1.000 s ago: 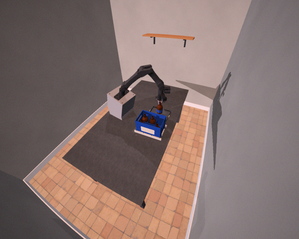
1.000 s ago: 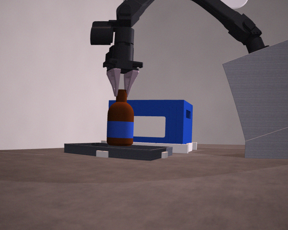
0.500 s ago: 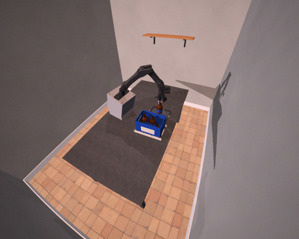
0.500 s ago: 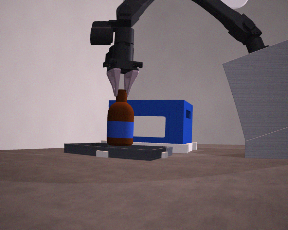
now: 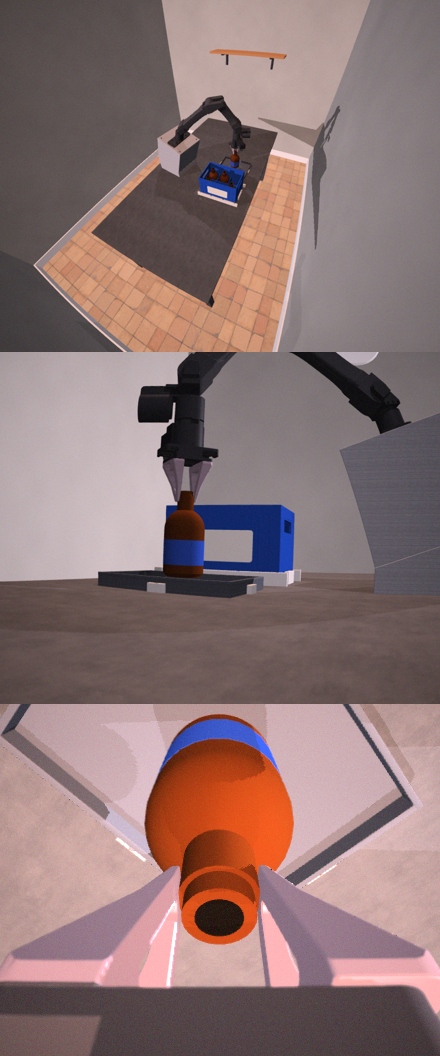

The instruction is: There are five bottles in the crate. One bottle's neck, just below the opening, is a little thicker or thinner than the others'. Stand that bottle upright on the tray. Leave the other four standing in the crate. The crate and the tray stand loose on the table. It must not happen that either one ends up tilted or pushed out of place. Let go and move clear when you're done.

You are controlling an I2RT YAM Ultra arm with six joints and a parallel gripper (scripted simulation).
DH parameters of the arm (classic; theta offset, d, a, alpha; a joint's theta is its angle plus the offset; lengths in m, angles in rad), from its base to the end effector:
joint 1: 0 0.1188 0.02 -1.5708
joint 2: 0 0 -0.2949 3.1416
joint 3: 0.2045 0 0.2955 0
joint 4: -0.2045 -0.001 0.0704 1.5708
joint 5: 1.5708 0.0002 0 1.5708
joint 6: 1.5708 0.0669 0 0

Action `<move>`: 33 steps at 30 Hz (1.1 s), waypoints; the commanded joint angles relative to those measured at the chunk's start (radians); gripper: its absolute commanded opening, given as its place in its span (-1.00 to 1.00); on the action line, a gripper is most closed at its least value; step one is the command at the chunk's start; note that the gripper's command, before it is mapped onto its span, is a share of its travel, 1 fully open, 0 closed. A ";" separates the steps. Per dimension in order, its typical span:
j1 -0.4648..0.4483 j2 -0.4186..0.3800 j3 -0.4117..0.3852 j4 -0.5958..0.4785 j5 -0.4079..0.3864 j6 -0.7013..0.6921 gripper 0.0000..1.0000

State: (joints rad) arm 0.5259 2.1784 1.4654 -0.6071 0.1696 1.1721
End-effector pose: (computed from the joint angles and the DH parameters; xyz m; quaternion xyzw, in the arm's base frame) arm 0.4204 0.2321 0.0849 0.3239 0.9341 0.0380 0.1454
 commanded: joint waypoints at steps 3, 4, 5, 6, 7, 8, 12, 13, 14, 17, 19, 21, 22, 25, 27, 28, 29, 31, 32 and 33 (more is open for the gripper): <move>-0.004 -0.024 -0.001 0.018 0.003 -0.005 -1.00; -0.002 -0.017 0.006 0.020 0.004 -0.005 -1.00; -0.002 -0.010 0.006 0.021 0.004 -0.006 -1.00; -0.003 -0.007 0.005 0.022 0.004 -0.006 -1.00; -0.004 -0.003 0.004 0.023 0.004 -0.006 -1.00; -0.005 -0.005 0.003 0.024 0.003 -0.006 -1.00; -0.006 -0.012 0.001 0.027 0.003 -0.006 -1.00; -0.006 -0.019 0.000 0.028 0.003 -0.006 -1.00; -0.006 -0.010 -0.001 0.030 0.003 -0.007 -1.00; -0.006 0.008 -0.003 0.034 0.003 -0.008 -1.00; -0.006 0.000 -0.004 0.036 0.002 -0.008 -1.00; -0.007 -0.006 -0.006 0.039 0.002 -0.008 -1.00; -0.008 -0.001 -0.006 0.040 0.002 -0.008 -1.00; -0.008 0.020 -0.008 0.044 0.001 -0.009 -1.00; -0.007 0.010 -0.009 0.046 0.001 -0.009 -1.00; -0.007 0.010 -0.009 0.046 0.001 -0.009 -1.00; -0.007 0.010 -0.009 0.046 0.001 -0.009 -1.00; -0.008 0.000 -0.007 0.048 0.001 -0.009 -1.00; -0.008 0.000 0.001 0.050 0.001 -0.010 -1.00; -0.009 0.001 0.001 0.051 0.001 -0.010 -1.00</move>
State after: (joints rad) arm 0.5201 2.2108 1.4616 -0.5747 0.1692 1.1671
